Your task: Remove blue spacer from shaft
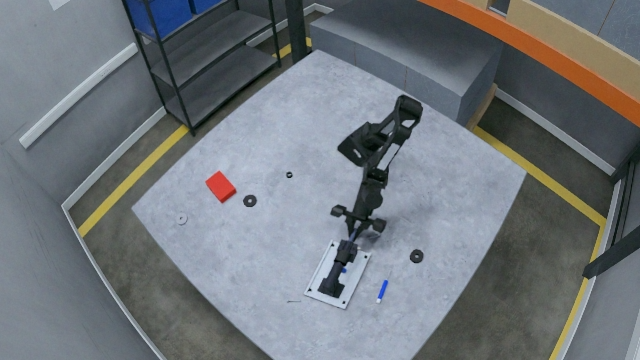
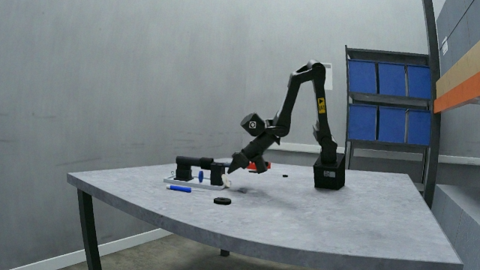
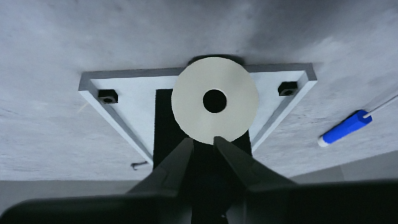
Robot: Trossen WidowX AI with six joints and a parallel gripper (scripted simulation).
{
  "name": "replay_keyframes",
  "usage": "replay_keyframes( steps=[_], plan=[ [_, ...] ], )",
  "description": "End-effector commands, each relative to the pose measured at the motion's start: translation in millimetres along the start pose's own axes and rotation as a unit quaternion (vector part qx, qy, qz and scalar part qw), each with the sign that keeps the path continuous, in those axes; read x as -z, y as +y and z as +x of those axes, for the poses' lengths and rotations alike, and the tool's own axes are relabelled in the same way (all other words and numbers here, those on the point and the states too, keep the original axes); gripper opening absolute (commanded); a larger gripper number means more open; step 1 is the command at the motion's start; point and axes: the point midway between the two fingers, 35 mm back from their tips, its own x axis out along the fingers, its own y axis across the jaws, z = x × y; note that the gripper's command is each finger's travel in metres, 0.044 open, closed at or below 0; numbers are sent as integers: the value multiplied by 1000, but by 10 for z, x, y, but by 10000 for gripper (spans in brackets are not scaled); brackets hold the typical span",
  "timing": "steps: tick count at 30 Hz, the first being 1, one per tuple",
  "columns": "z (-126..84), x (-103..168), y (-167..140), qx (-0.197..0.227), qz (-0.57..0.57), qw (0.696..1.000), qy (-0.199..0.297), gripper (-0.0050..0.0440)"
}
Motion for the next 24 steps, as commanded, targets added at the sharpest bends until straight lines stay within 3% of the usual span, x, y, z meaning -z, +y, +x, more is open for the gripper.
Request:
replay_keyframes(
  steps=[1,24],
  plan=[
    [-47,133,-39,4,0,1000,23,-50],
    [-15,160,-40,5,-1,1000,22,-50]
  ],
)
